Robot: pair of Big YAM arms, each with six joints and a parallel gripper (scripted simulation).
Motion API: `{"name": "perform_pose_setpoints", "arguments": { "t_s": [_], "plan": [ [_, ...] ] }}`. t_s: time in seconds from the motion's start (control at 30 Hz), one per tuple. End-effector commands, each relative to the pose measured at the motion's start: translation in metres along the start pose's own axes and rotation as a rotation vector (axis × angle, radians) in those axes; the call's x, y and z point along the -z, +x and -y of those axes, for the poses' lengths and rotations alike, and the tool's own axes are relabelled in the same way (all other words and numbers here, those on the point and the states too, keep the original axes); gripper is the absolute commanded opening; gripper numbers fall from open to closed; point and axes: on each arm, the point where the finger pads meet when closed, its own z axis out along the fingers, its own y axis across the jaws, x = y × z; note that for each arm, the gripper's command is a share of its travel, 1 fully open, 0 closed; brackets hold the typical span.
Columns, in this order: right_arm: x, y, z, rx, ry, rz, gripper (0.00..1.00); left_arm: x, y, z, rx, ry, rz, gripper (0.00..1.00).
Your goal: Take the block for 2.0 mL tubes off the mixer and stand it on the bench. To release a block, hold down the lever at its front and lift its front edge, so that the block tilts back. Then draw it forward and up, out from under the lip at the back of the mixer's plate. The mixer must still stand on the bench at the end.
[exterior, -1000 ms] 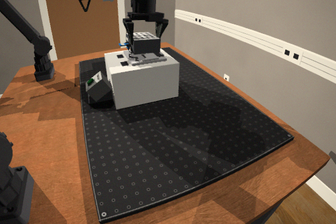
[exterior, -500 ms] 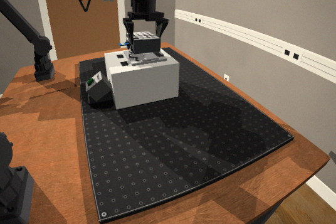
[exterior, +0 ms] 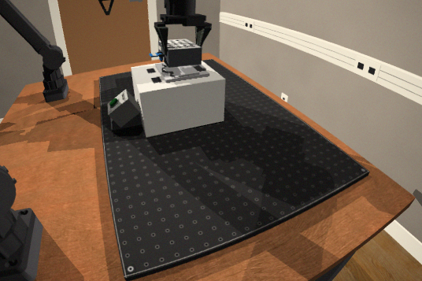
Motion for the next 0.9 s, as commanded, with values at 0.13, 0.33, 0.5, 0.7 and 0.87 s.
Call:
{"name": "perform_pose_setpoints", "arguments": {
  "t_s": [0.13,0.33,0.5,0.7,0.87],
  "plan": [
    [0.054,-0.019,0.017,0.0,0.111,0.08,0.0,0.019,-0.009,0.001,-0.009,-0.006,0.051,0.0],
    [0.07,-0.006,0.019,-0.022,0.121,0.096,0.0,0.022,-0.01,0.001,-0.009,-0.007,0.058,0.0],
    [0.075,-0.012,0.013,-0.007,0.125,0.098,0.0,0.024,-0.011,0.001,-0.009,-0.008,0.063,0.0],
    [0.079,-0.015,0.011,-0.001,0.135,0.099,0.0,0.025,-0.012,0.001,-0.009,-0.008,0.067,0.0],
    [0.083,-0.018,0.013,0.003,0.156,0.108,0.0,0.026,-0.012,0.001,-0.009,-0.009,0.07,0.0]
  ]
}}
